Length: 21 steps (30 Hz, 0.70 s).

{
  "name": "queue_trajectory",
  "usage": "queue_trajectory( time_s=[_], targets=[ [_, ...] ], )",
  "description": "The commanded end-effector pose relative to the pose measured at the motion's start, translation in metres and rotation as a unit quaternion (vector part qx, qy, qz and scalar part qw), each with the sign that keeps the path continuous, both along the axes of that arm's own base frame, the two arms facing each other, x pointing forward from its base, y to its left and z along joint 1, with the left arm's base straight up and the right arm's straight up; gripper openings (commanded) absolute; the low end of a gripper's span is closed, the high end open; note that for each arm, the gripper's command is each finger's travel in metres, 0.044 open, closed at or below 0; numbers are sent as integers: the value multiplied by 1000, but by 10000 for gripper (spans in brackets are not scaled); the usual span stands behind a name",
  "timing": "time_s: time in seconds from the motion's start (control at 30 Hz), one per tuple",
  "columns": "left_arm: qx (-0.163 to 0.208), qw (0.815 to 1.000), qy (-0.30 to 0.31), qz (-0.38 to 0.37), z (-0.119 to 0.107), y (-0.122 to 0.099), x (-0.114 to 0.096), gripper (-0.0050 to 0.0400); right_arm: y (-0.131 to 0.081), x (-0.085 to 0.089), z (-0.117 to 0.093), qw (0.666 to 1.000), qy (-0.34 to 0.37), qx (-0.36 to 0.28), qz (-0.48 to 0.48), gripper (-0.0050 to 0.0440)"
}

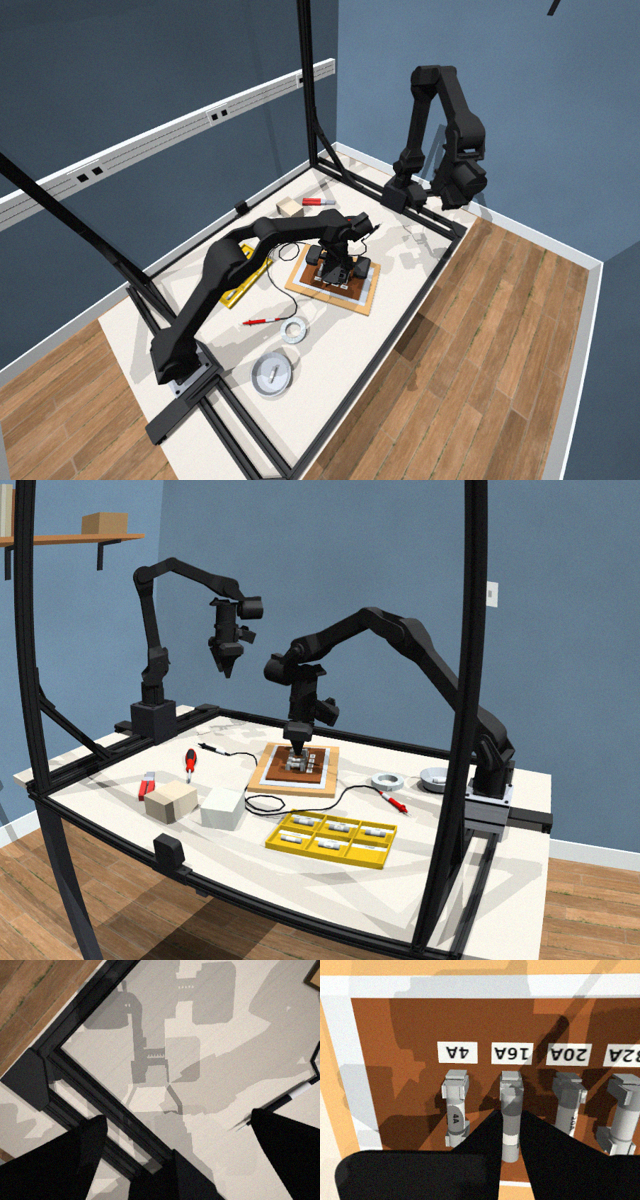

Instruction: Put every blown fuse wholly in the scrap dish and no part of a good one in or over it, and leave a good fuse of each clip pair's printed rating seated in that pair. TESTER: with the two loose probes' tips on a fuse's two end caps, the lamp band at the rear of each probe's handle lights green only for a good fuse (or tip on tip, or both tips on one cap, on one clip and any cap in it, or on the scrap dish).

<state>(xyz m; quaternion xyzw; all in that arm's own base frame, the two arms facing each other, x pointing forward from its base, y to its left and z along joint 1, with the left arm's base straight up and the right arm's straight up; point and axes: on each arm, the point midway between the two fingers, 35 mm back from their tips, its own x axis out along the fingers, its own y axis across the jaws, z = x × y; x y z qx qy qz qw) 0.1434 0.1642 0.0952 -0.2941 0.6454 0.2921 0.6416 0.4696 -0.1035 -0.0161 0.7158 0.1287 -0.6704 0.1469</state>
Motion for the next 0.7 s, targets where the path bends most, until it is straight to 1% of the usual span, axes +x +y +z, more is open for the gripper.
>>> queue_trajectory(
  time_s=[0.0,0.67],
  targets=[
    [9,1000,-7,0,6,3,2,400,-4,-16,-24,999,33,4,-4,-50],
    [9,1000,-7,0,6,3,2,400,-4,-18,-26,999,33,4,-4,-50]
  ],
)
